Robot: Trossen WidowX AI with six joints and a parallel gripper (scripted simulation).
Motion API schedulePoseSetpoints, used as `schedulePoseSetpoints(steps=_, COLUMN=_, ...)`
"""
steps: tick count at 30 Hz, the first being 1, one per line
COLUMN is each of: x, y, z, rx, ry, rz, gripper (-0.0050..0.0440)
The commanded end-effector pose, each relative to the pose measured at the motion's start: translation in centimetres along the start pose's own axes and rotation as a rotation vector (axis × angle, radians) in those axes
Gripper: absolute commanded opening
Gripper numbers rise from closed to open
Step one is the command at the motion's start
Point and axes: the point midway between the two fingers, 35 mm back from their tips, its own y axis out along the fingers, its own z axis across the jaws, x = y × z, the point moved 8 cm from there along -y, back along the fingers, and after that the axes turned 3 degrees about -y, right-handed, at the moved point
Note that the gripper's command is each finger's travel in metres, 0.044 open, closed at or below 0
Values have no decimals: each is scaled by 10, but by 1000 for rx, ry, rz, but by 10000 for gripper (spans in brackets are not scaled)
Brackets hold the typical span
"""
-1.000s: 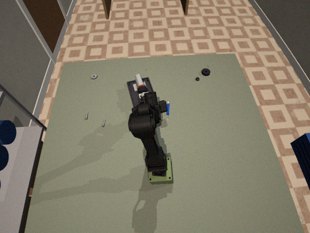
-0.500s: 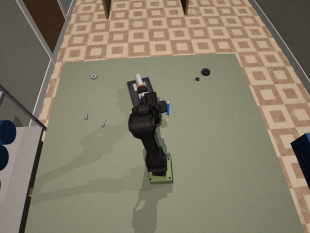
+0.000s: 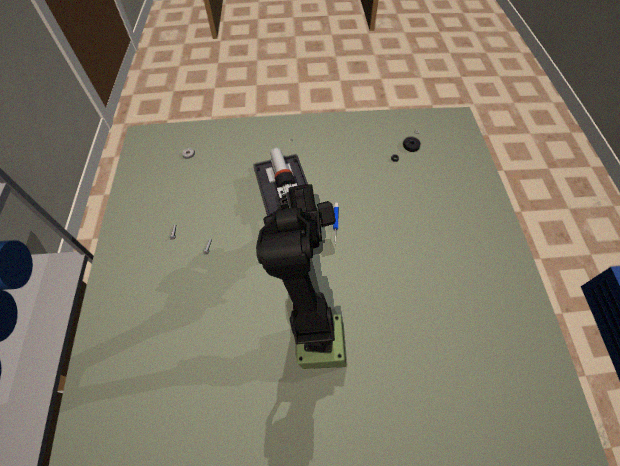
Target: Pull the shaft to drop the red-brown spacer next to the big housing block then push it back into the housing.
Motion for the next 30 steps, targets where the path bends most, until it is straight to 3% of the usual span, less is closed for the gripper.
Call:
schedulePoseSetpoints(steps=1, x=6, y=-5, z=-1, rx=-1, ry=-11, rz=-30, gripper=-50)
schedulePoseSetpoints(steps=30, x=4, y=-7, z=0, rx=-1, ry=-12, rz=-29, gripper=-50)
